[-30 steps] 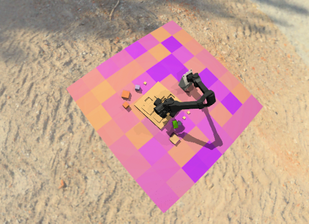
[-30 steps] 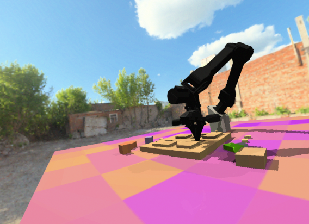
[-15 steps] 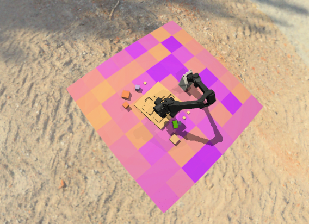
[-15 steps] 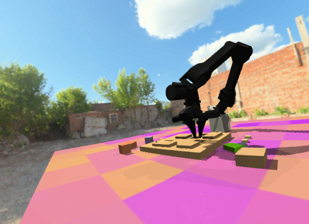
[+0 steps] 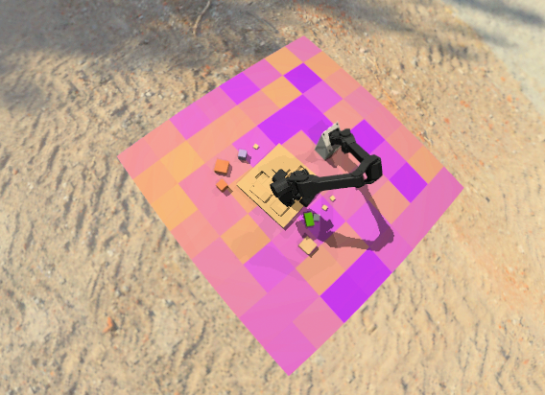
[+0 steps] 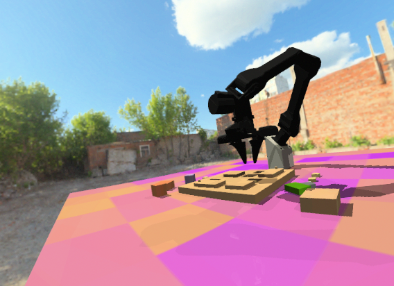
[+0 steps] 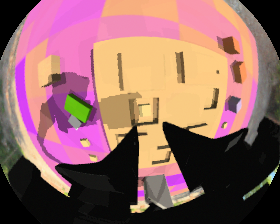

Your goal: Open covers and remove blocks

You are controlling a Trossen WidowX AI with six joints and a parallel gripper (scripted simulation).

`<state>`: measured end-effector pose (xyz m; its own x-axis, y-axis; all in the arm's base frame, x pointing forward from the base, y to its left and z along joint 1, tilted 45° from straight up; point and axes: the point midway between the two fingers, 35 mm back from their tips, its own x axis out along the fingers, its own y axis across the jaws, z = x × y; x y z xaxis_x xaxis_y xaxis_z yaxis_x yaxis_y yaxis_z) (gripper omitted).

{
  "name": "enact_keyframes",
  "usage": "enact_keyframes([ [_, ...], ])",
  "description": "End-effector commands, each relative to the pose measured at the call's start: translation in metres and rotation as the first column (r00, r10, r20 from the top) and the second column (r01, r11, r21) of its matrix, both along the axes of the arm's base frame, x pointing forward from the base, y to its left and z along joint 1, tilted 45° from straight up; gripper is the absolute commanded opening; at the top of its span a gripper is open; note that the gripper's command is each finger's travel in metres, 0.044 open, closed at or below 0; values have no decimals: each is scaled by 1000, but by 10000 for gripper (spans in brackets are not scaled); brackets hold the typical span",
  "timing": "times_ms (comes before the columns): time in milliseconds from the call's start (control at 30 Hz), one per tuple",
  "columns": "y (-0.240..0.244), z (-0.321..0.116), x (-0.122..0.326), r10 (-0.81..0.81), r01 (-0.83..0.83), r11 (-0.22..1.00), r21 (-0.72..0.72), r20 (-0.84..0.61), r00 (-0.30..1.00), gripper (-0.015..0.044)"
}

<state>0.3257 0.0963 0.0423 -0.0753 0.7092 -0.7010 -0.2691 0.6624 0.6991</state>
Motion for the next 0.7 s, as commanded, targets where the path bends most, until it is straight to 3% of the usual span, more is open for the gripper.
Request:
enact_keyframes([
  [0,5,-7,0,-1,1,1000,-5,-3,1000,144],
  [667,10,-10,0,-193,188,981,-43,-191,963,144],
])
